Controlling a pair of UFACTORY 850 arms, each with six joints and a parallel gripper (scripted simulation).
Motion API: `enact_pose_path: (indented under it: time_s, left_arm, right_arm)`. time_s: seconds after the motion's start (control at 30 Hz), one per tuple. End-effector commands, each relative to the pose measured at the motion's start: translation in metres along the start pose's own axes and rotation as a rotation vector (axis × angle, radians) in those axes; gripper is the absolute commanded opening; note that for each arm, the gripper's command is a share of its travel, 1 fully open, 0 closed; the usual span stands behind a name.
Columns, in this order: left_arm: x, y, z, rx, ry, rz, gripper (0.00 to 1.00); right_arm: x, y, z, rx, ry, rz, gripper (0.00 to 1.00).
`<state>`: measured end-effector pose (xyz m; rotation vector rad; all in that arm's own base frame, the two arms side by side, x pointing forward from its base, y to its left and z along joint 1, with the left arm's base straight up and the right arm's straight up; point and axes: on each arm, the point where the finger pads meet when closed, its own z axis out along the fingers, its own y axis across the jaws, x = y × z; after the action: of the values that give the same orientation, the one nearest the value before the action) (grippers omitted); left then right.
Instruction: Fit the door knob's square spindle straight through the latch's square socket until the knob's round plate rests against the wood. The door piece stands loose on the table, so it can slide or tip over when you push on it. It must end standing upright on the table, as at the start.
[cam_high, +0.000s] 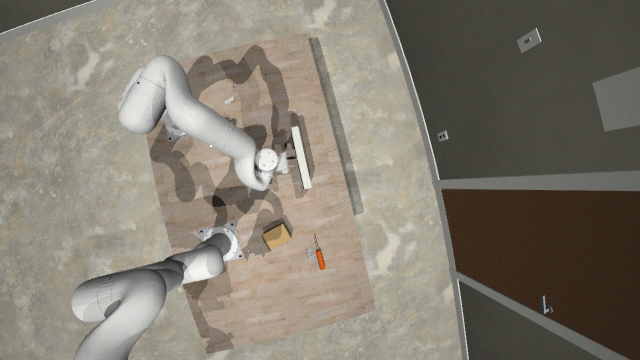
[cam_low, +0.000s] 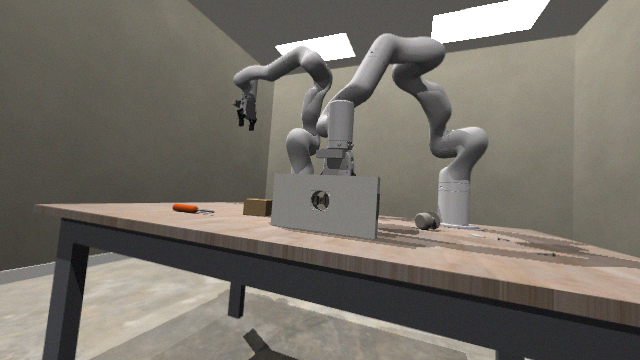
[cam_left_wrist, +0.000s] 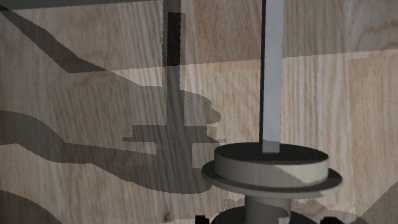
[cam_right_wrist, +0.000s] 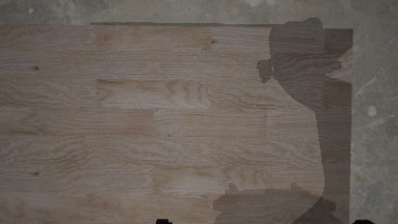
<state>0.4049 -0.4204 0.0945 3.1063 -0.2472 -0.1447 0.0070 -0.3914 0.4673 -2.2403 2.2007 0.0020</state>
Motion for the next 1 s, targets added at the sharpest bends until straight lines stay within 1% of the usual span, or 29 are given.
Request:
enact_pose_path:
  time_s: [0.0,0.1,0.97]
  left_arm:
    - [0.0016,-0.0074,-0.0006,0.011,0.026,-0.085,0.61]
    - [0.0025,-0.0161,0.0000,0.011,0.026,-0.085,0.61]
    - [0.0025,-0.0161,0.0000,0.011,0.026,-0.085,0.61]
  right_arm:
    - [0.0004,0.0000,-0.0008,0.000,0.002,0.000,1.00]
    - [0.0004,0.0000,-0.0008,0.000,0.002,0.000,1.00]
    - [0.0004,0.0000,-0.0008,0.000,0.002,0.000,1.00]
